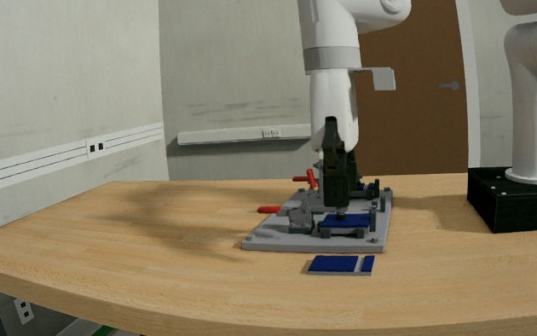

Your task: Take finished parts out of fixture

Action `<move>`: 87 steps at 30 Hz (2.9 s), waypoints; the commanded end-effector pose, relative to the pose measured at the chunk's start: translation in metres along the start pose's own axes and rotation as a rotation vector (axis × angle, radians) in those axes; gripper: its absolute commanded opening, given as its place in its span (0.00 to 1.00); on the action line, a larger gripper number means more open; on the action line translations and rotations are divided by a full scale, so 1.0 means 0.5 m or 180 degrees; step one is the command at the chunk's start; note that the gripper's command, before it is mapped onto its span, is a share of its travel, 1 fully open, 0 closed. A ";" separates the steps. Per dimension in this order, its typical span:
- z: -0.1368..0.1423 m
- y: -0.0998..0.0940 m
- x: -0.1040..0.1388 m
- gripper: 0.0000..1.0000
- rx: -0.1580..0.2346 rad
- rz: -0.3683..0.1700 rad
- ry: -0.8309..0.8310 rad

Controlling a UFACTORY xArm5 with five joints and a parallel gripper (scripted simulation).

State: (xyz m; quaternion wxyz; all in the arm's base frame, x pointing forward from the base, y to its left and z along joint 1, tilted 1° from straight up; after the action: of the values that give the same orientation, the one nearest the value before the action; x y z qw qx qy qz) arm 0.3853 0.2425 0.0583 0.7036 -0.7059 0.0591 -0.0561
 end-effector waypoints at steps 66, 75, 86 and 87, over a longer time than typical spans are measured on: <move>-0.249 -0.189 0.038 0.48 0.0006 -0.0002 0.0000; -0.471 -0.186 0.069 0.48 0.0008 0.0007 0.0000; -0.669 -0.184 0.097 0.48 0.0014 0.0013 0.0000; -0.669 -0.184 0.097 0.48 0.0014 0.0013 0.0000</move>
State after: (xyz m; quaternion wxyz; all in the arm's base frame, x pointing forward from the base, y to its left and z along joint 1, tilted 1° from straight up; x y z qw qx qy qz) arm 0.3764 -0.0817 0.1502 0.7051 -0.7041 0.0636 -0.0559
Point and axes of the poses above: the point where the finger pads meet when closed, its own y axis out along the fingers, its own z axis across the jaws, x = y × z, the point moved 1 cm from there along -y, back along the fingers, and after that the axes turned 8 degrees about y, right-handed, at the moved point
